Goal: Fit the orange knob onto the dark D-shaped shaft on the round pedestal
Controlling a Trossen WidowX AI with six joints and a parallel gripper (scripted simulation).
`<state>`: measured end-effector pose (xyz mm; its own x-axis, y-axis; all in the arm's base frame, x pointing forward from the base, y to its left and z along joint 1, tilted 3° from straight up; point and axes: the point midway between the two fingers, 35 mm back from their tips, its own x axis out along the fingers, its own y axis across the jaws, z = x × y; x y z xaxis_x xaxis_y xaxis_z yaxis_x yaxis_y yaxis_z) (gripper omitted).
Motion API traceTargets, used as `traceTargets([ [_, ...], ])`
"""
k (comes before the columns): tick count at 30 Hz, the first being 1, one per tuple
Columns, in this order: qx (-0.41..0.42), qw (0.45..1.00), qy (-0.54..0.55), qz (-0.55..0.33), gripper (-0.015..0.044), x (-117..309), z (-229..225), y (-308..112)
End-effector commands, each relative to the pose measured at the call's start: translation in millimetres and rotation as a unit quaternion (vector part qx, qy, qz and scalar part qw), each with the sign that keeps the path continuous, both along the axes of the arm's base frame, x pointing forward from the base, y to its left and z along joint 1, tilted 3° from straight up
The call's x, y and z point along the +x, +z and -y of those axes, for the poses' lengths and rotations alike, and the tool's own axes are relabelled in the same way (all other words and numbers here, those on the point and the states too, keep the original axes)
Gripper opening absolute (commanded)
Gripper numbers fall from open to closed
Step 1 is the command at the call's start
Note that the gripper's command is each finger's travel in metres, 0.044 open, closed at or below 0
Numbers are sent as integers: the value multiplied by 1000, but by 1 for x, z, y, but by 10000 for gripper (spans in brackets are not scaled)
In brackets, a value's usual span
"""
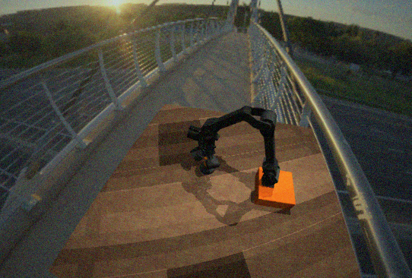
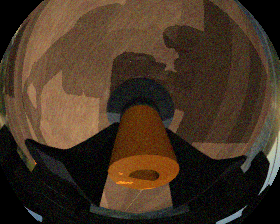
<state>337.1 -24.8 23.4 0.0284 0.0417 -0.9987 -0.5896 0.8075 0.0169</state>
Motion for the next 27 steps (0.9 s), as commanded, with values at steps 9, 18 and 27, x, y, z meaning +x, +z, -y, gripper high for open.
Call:
traceTargets([
  [9, 0, 1000, 2, 0, 394, 0, 0, 0],
  [18, 0, 1000, 2, 0, 440, 0, 0, 0],
  [27, 0, 1000, 0, 0, 440, -2, 4, 94],
])
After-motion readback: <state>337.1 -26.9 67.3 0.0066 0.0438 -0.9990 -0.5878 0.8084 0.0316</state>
